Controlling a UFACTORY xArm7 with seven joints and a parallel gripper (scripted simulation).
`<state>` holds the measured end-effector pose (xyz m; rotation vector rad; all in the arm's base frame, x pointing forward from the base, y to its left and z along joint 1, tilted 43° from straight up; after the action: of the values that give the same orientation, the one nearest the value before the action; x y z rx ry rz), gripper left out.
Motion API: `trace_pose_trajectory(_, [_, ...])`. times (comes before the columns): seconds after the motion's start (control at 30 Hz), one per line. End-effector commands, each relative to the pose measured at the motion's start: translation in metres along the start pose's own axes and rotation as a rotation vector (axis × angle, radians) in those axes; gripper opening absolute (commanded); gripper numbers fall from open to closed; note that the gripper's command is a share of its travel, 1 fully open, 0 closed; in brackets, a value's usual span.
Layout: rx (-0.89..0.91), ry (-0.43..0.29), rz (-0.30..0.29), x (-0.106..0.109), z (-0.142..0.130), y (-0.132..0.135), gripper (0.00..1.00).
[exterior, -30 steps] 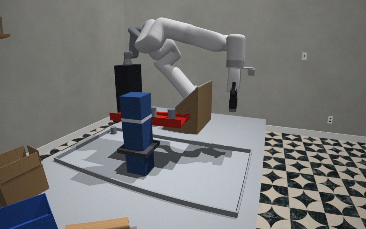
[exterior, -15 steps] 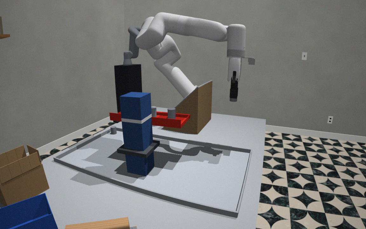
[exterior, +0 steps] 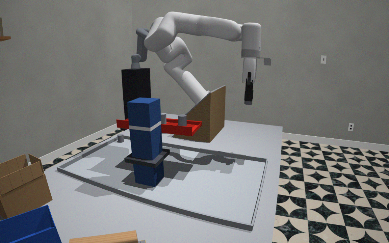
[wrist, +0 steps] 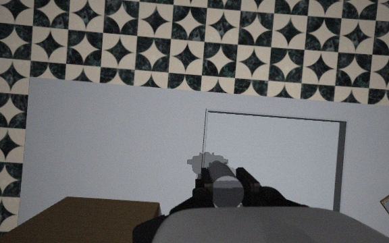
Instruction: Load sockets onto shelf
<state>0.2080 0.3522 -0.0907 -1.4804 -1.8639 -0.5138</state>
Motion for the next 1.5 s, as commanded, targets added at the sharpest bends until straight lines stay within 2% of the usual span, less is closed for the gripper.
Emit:
trace_pose_trajectory(0.0, [0.0, 0.005, -0.003, 0.003, 0.001, 0.0, 0.0])
trace_pose_trajectory(0.33, [0.001, 0.008, -0.002, 0.005, -0.004, 0.001, 0.0])
trace_pose_trajectory(0.37, [0.003, 0.015, -0.001, 0.008, -0.015, 0.003, 0.0])
trace_pose_trajectory(0.43, [0.008, 0.032, 0.0, 0.016, -0.055, 0.008, 0.0])
trace_pose_trajectory(0.5, [0.008, 0.032, 0.0, 0.016, -0.055, 0.008, 0.0])
trace_pose_trajectory(0.53, [0.009, 0.037, -0.001, 0.018, -0.081, 0.009, 0.0])
trace_pose_trajectory(0.57, [0.009, 0.037, -0.001, 0.018, -0.081, 0.009, 0.0])
trace_pose_trajectory(0.6, [0.009, 0.037, -0.003, 0.018, -0.109, 0.008, 0.0])
trace_pose_trajectory(0.67, [0.009, 0.037, -0.003, 0.018, -0.109, 0.008, 0.0])
trace_pose_trajectory(0.7, [0.008, 0.032, -0.005, 0.015, -0.136, 0.006, 0.0])
trace_pose_trajectory(0.77, [0.008, 0.032, -0.005, 0.015, -0.136, 0.006, 0.0])
trace_pose_trajectory(0.8, [0.006, 0.024, -0.005, 0.011, -0.158, 0.002, 0.0])
trace_pose_trajectory(0.9, [0.006, 0.024, -0.005, 0.011, -0.158, 0.002, 0.0])
trace_pose_trajectory(0.93, [0.003, 0.015, -0.005, 0.007, -0.175, -0.001, 0.0])
trace_pose_trajectory(1.0, [0.0, 0.005, -0.003, 0.003, -0.19, -0.005, 0.0])
trace_pose_trajectory(1.33, [0.0, 0.005, -0.003, 0.003, -0.191, -0.004, 0.0])
trace_pose_trajectory(1.4, [0.003, 0.012, -0.004, 0.006, -0.19, 0.017, 0.0])
trace_pose_trajectory(1.47, [0.003, 0.012, -0.004, 0.006, -0.19, 0.017, 0.0])
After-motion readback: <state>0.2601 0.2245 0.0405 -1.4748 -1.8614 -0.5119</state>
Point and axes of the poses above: the point where the finger pads meet when closed, its own x axis back along the fingers, its own y axis across the jaws, z = x × y, the point moved 5 cm from there along x, back along the fingers, and after that the axes turned 4 degrees about x, right-handed, at the moved point
